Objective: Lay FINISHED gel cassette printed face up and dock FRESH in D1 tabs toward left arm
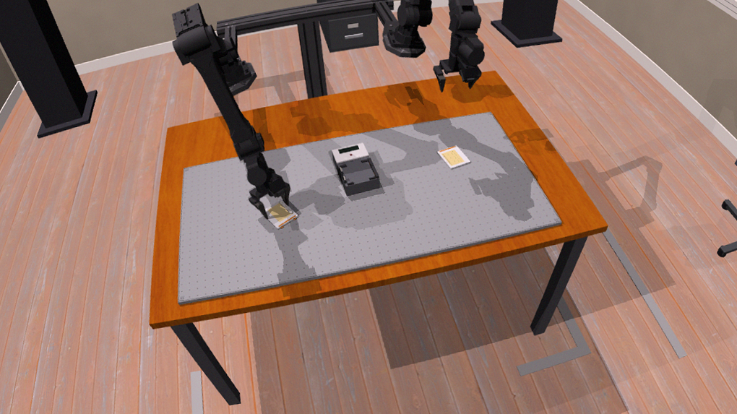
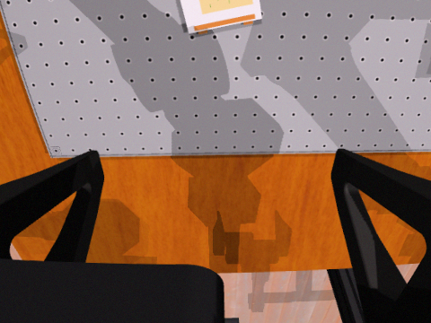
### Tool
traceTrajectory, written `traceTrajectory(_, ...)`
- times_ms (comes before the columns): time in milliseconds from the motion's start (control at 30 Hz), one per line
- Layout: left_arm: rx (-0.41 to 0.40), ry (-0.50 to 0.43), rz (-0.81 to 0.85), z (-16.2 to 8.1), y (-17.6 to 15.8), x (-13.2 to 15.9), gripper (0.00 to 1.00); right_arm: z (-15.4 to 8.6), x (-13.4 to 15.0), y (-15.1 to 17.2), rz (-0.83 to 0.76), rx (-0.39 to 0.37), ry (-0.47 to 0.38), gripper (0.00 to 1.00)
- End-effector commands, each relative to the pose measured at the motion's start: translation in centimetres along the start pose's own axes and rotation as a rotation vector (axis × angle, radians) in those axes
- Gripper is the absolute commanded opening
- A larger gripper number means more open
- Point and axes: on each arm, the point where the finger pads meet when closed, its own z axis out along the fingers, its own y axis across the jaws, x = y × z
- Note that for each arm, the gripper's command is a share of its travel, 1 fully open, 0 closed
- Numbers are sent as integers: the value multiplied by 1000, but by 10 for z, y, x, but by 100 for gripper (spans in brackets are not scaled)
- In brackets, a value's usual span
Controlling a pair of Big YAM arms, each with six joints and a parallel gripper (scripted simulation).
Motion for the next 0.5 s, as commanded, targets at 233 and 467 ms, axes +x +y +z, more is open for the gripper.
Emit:
traceTrajectory(233, -5, -33, -4, -13, 0, -17, 100, -8, -4, -1, 0, 1, 2, 0)
traceTrajectory(467, -5, -33, -4, -13, 0, -17, 100, -14, -7, -1, 0, 1, 2, 0)
